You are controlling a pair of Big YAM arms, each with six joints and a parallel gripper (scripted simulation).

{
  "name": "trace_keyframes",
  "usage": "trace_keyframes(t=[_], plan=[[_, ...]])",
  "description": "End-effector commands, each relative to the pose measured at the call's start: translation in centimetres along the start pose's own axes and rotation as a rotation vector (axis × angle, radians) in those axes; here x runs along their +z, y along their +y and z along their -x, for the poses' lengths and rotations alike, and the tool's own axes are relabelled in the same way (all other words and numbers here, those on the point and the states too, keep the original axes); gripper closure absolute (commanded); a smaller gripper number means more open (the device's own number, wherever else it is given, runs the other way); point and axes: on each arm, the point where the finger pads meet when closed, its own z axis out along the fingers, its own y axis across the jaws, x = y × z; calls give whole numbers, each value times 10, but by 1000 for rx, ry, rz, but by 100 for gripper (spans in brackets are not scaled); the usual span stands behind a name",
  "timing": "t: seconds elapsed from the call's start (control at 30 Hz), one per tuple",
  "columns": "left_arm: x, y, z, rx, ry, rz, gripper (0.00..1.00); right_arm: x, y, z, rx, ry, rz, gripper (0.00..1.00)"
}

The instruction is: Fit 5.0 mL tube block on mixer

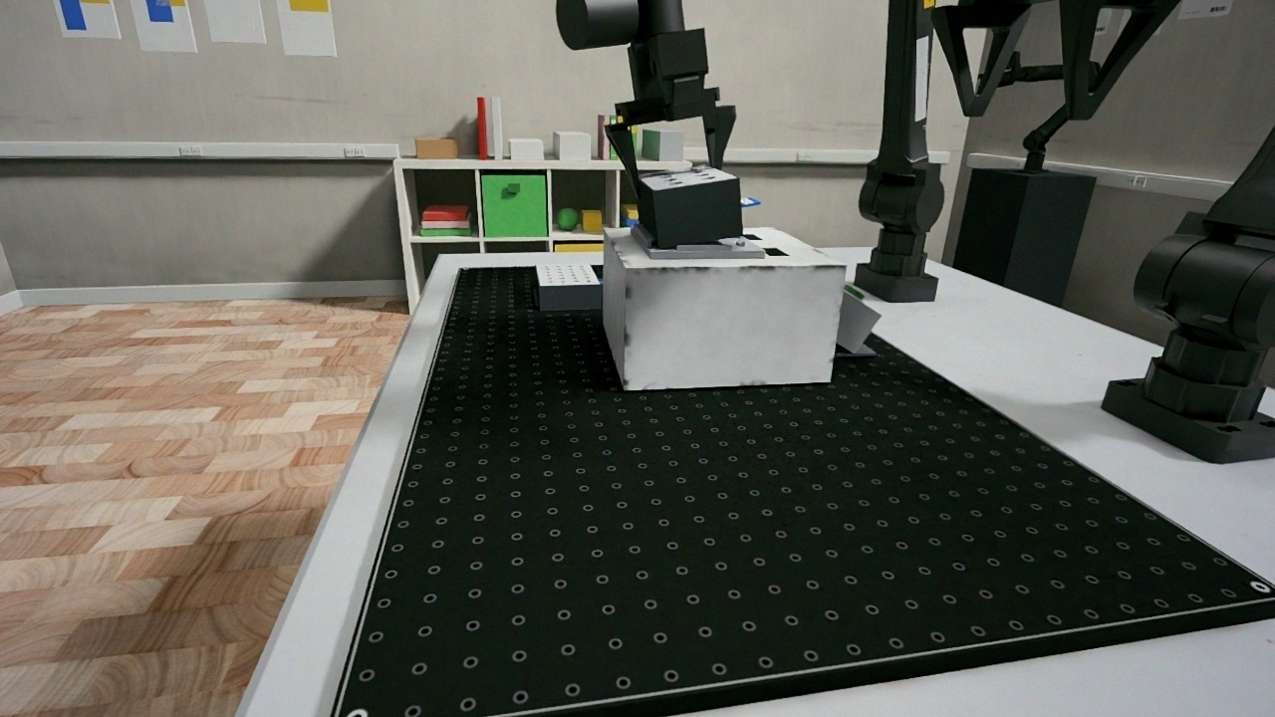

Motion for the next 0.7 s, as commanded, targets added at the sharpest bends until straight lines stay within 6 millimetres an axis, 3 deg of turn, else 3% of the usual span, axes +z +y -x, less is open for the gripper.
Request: trace_keyframes(t=[0.0, 0.4, 0.67], plan=[[-20, 1, 13, 4, -65, 9, 0, -30, -15, 1, 30, -43, -80, 100], [-23, 2, 14, 5, -72, 10, 0, -30, -13, 4, 30, -51, -86, 100], [-14, 1, 10, 5, -47, 7, 0, -30, -12, 4, 31, -55, -87, 100]])
